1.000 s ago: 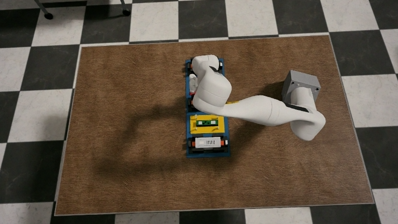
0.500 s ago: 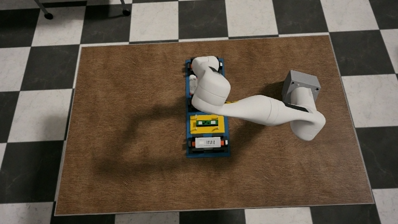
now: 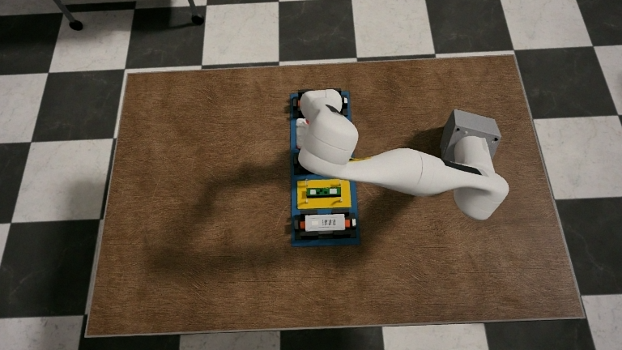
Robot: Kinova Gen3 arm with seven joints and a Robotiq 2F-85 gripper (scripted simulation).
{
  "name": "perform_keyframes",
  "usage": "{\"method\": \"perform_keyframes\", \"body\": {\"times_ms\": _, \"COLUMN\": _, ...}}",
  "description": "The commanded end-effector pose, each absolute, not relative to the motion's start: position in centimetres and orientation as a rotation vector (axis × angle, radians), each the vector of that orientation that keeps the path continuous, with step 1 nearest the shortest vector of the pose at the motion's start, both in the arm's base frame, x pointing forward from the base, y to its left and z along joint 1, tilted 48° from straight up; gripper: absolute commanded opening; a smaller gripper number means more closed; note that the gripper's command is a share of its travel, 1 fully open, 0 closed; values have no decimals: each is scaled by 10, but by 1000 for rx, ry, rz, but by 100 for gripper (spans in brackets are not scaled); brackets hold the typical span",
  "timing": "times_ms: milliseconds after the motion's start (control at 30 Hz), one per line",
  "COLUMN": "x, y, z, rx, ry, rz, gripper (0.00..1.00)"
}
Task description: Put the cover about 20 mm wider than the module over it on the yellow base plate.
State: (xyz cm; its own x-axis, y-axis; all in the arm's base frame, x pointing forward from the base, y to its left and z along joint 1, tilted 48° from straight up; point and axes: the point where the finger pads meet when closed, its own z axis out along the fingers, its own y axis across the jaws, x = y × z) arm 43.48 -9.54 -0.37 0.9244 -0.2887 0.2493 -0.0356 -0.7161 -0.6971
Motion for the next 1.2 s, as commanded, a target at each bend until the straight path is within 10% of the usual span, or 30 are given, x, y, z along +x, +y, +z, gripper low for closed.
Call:
{"method": "perform_keyframes", "body": {"times_ms": 0, "x": 436, "y": -95, "z": -5, "rx": -2340, "ry": 230, "rz": -446, "gripper": 100}}
{"method": "perform_keyframes", "body": {"times_ms": 1167, "x": 444, "y": -81, "z": -19, "rx": -2340, "ry": 230, "rz": -446, "gripper": 100}}
